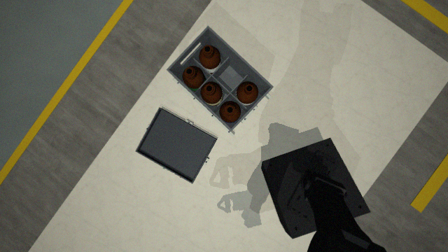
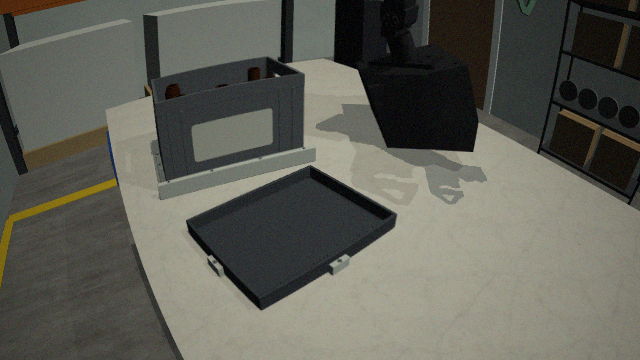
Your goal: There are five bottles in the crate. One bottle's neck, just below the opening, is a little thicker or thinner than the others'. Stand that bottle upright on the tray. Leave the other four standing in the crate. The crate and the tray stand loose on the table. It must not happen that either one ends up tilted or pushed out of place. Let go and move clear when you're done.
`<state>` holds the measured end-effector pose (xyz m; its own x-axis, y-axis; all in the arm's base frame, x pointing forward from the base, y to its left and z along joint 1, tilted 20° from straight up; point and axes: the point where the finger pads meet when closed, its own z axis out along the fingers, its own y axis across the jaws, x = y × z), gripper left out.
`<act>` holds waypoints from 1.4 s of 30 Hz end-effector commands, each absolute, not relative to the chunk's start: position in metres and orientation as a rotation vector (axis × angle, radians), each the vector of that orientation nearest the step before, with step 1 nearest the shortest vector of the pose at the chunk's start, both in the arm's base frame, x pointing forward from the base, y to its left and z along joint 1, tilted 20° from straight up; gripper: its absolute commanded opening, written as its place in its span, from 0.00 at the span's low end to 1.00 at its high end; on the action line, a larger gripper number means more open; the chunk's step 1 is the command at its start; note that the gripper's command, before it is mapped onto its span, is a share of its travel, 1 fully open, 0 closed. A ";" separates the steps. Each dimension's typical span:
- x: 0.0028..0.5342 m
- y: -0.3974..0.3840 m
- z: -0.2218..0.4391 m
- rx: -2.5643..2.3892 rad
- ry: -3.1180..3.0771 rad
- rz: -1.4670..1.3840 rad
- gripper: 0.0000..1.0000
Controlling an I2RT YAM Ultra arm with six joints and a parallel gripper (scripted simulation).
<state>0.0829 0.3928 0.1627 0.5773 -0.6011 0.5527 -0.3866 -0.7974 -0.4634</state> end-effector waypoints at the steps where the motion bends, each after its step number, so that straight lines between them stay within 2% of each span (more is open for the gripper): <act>1: 0.082 0.394 0.166 -2.509 0.812 -1.035 1.00; 24: 0.093 0.390 0.170 -2.483 0.894 -1.006 1.00; 42: 0.193 0.344 0.168 -2.202 1.578 -0.874 1.00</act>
